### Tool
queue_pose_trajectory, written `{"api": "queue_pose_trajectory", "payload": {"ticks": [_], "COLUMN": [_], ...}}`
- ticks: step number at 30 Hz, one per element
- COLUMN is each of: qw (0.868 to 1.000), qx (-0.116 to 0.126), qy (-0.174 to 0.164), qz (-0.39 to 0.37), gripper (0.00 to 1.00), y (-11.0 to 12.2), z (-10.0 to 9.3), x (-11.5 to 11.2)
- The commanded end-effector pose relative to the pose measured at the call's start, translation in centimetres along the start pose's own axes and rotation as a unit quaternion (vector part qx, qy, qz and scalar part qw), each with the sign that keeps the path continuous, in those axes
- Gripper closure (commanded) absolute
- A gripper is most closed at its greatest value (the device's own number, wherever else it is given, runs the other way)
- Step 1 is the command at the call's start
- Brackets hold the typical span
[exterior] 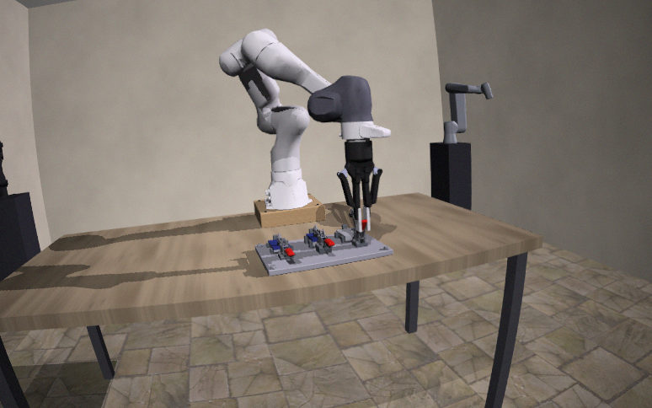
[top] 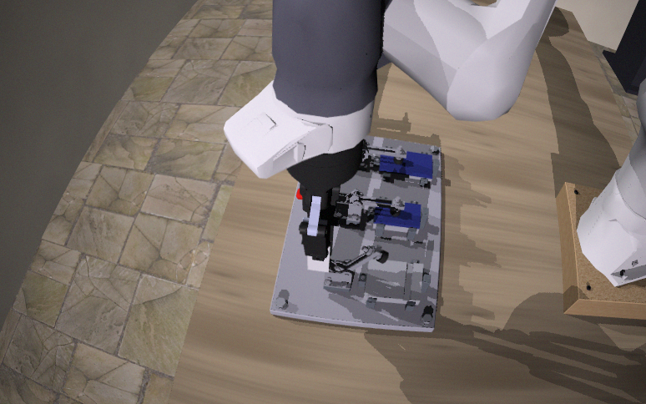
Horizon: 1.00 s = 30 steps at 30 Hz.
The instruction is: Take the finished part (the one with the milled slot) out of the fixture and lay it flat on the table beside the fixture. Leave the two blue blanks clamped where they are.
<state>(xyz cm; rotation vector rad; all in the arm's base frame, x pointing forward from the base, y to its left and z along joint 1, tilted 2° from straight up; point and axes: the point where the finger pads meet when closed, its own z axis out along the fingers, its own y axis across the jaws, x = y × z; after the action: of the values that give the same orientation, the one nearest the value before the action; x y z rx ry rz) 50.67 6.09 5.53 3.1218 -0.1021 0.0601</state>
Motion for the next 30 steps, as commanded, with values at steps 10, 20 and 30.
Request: {"api": "queue_pose_trajectory", "payload": {"ticks": [10,20,30], "qw": [1.000,1.000,1.000], "qx": [-0.001,-0.001,-0.001], "qy": [-0.004,-0.004,-0.004], "qz": [0.001,0.001,0.001], "gripper": [1.00,1.00,1.00], "y": [-0.1,-0.1,-0.1], "z": [-0.1,-0.1,-0.1], "x": [-1.0,-1.4,-1.6]}}
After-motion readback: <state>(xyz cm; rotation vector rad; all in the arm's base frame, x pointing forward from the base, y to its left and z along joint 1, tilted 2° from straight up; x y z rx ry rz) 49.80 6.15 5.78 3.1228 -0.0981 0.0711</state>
